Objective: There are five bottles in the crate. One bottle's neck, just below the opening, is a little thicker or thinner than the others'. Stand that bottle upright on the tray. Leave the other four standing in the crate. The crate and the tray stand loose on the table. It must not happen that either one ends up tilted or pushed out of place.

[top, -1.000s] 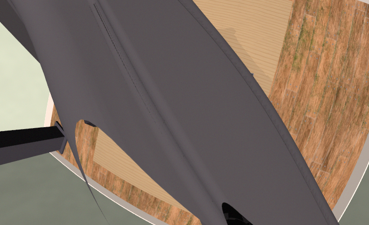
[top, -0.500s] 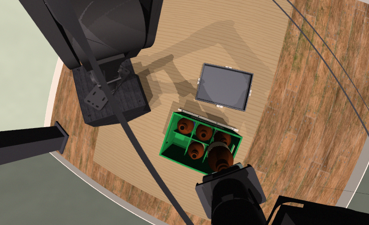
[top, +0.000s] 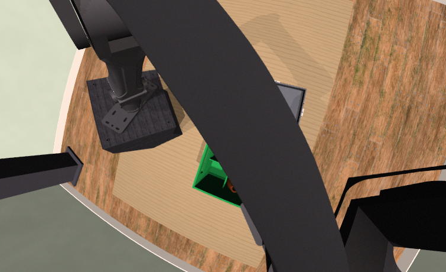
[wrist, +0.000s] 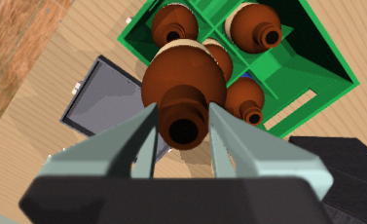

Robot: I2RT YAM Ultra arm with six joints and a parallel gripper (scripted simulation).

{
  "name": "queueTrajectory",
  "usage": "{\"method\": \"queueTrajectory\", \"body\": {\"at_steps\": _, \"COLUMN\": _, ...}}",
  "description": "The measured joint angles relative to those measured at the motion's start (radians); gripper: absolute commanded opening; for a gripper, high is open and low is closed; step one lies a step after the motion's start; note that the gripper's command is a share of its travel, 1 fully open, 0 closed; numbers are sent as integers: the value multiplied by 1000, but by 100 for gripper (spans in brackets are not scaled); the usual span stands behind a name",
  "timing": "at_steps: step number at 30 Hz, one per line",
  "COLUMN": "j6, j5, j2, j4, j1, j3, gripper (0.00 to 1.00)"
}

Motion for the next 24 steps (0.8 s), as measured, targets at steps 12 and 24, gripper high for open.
{"method": "queueTrajectory", "body": {"at_steps": 12, "j6": 61, "j5": 22, "j2": -91, "j4": 19, "j1": 64, "j3": -68, "gripper": 0}}
{"method": "queueTrajectory", "body": {"at_steps": 24, "j6": 143, "j5": 45, "j2": -188, "j4": 34, "j1": 132, "j3": -117, "gripper": 0}}
